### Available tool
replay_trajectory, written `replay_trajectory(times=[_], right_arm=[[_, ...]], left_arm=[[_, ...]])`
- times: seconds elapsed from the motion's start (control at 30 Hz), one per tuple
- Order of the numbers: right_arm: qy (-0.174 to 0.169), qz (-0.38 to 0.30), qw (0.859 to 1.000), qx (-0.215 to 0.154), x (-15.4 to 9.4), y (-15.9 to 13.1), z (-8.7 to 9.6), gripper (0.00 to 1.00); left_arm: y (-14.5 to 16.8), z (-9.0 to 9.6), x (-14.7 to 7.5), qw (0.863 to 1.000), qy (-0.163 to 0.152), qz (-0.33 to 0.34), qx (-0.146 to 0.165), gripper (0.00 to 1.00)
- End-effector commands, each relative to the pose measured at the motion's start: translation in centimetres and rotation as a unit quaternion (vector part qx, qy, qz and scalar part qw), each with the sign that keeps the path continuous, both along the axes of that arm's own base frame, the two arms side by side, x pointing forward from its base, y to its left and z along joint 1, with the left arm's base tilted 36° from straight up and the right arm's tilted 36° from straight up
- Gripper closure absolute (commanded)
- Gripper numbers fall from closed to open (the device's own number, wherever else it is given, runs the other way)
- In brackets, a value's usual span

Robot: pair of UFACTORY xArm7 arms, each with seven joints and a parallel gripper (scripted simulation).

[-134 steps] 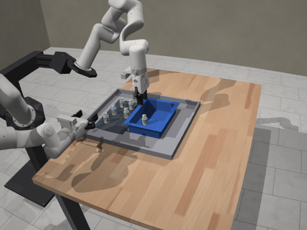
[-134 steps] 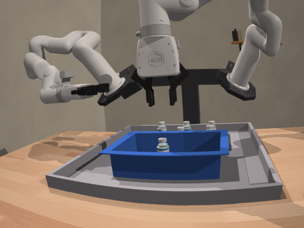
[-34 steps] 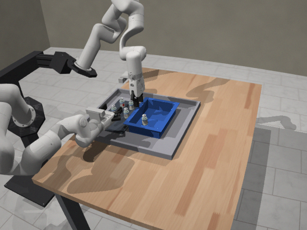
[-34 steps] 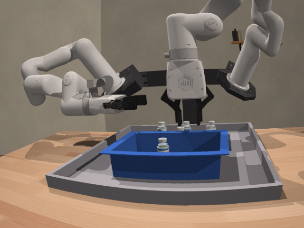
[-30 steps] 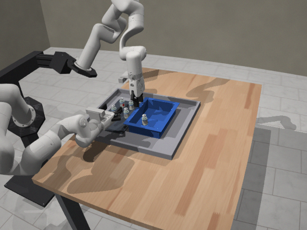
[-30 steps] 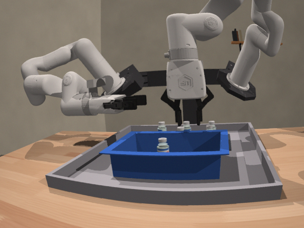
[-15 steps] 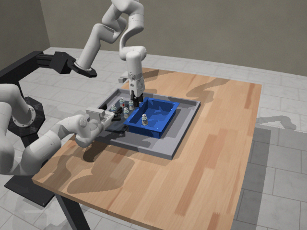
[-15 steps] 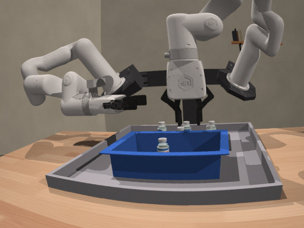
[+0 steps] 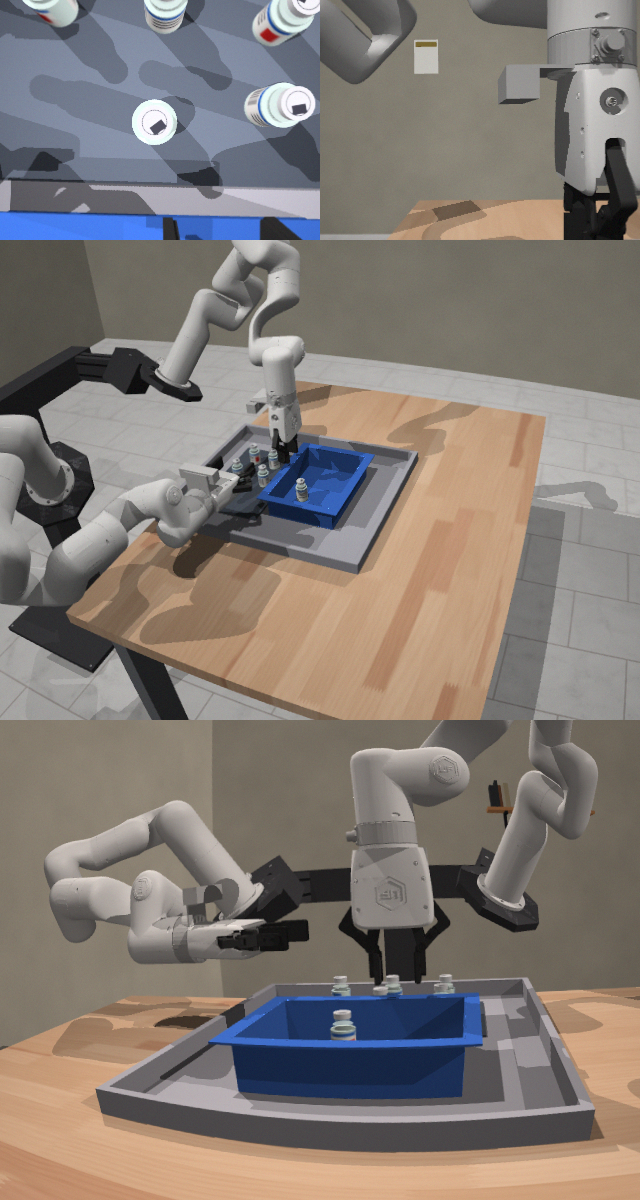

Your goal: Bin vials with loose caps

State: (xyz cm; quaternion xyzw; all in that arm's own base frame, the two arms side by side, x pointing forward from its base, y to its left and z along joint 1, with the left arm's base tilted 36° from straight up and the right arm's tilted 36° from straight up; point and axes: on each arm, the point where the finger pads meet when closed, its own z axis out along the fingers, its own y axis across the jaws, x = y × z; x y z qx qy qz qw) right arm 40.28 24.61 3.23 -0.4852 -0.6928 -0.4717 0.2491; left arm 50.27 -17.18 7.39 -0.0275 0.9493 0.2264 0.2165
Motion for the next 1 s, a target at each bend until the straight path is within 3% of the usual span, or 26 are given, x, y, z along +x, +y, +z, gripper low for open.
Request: replay_trajectory(times=[0.0, 0.97], right_arm=[[-0.001, 0.002, 1.0, 0.001, -0.1, 0.1, 0.1, 0.0], [-0.001, 0.002, 1.0, 0.001, -0.1, 0.1, 0.1, 0.0]], left_arm=[[-0.5, -0.5, -0.6, 1.0, -0.001, -0.002, -0.001, 0.5], [-2.1, -4.5, -4.8, 1.0, 0.0, -0.002, -0.001, 0.5]])
